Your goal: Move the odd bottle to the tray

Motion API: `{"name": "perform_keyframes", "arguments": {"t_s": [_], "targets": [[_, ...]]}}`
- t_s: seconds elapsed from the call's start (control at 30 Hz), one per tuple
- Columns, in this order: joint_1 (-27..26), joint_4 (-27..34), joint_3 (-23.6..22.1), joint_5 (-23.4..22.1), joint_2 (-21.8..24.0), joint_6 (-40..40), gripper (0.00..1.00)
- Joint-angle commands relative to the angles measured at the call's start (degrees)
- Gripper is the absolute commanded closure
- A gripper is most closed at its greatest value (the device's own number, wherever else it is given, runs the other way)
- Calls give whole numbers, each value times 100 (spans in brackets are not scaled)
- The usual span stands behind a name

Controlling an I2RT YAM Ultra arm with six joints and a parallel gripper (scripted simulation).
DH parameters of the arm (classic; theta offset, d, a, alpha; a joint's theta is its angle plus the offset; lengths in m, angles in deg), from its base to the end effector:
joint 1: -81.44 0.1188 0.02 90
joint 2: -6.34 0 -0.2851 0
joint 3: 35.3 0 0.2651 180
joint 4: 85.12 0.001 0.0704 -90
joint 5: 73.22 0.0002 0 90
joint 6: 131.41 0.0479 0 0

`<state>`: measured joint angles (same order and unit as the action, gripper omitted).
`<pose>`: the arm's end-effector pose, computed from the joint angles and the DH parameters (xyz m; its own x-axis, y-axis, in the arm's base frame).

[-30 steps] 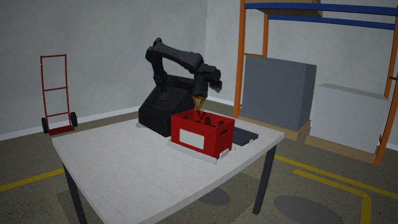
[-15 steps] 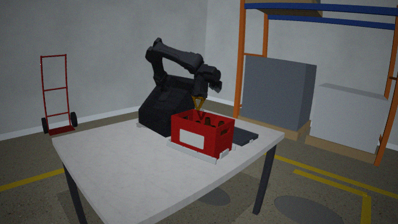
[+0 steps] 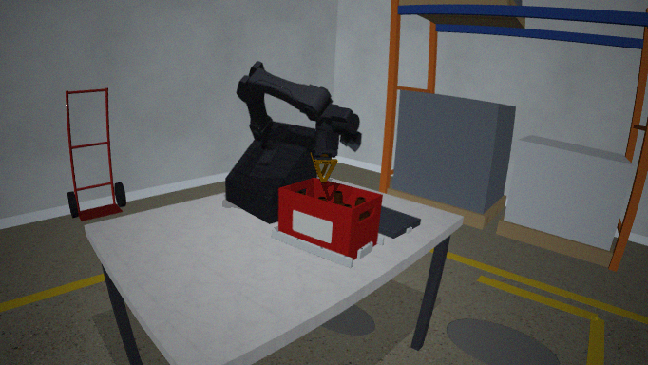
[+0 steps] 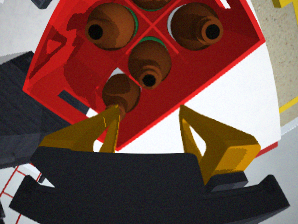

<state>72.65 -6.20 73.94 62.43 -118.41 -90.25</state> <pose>0.4196 -0.0985 0.1786 -0.6878 -0.4262 0.5876 -0.7074 0.5749 -0.4111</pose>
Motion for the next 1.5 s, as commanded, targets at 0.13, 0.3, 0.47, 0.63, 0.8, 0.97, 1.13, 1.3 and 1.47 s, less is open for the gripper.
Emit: {"name": "perform_keyframes", "arguments": {"t_s": [0.13,0.3,0.47,0.63,0.8,0.97,1.13,1.3,1.47], "targets": [[174,-56,73,-43,135,-18,39],[174,-56,73,-43,135,-18,39],[174,-56,73,-43,135,-18,39],[174,-56,73,-43,135,-18,39],[174,-56,73,-43,135,-18,39],[172,-84,47,-42,133,-26,39],[166,-107,-26,-40,128,-39,39],[144,-163,-85,-35,124,-82,39],[83,-262,-188,-28,111,-135,39]]}}
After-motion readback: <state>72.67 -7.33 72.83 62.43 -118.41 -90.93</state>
